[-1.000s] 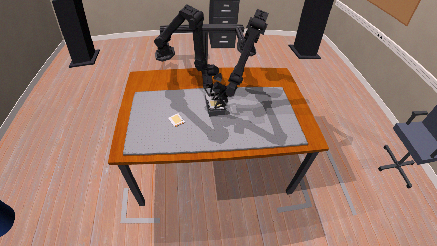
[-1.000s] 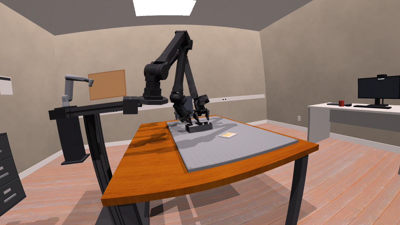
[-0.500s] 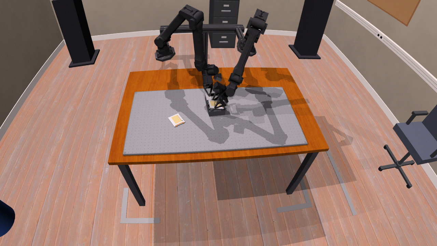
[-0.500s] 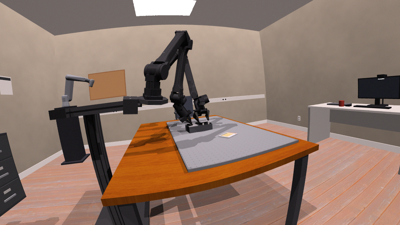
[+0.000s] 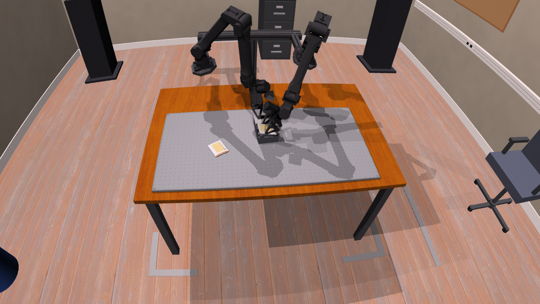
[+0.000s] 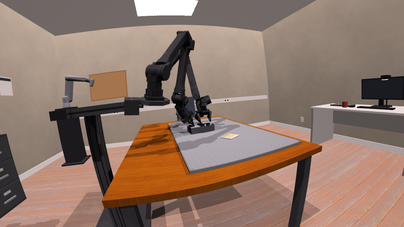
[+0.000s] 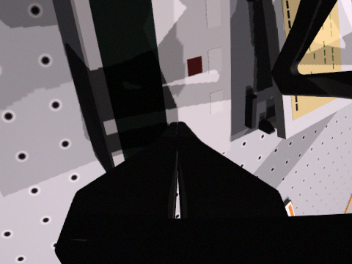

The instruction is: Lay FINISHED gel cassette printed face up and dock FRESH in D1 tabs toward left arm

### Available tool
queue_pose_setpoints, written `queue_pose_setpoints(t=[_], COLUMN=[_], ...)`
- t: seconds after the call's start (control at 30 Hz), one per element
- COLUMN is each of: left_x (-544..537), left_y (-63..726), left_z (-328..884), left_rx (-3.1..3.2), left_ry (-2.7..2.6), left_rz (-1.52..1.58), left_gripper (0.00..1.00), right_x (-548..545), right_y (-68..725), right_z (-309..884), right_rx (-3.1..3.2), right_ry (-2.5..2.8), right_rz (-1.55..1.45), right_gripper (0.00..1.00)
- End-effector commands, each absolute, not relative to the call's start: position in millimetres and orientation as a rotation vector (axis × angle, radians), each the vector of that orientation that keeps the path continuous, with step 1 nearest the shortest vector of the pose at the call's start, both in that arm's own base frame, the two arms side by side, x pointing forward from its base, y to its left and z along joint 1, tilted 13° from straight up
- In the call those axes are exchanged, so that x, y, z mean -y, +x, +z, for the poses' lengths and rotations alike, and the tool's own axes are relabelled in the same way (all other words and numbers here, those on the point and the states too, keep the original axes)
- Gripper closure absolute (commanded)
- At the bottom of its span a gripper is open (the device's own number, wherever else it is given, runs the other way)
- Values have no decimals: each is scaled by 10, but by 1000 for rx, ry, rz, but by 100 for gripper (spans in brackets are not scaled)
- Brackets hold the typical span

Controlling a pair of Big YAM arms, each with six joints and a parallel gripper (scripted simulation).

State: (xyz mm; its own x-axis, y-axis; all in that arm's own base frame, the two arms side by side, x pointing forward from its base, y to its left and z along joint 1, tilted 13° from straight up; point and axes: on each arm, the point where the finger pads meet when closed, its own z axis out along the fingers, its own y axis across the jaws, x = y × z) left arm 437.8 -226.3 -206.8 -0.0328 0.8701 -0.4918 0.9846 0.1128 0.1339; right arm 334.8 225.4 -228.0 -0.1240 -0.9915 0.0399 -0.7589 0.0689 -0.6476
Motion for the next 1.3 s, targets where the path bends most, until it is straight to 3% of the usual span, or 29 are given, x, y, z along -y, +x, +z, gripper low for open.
queue_pose_setpoints(t=[0.0,1.27], left_x=[2340,2417], left_y=[4442,4451], left_z=[-1990,-1986], left_rx=[-1939,-1934], left_ry=[1787,1803], left_rz=[-332,-332], left_gripper=[100,100], right_x=[-1843,-1843], right_y=[3068,3068], right_z=[-2819,-2819], right_rx=[-2017,-2017], right_ry=[-1864,-1864], right_rz=[-764,-764], right_gripper=[100,100])
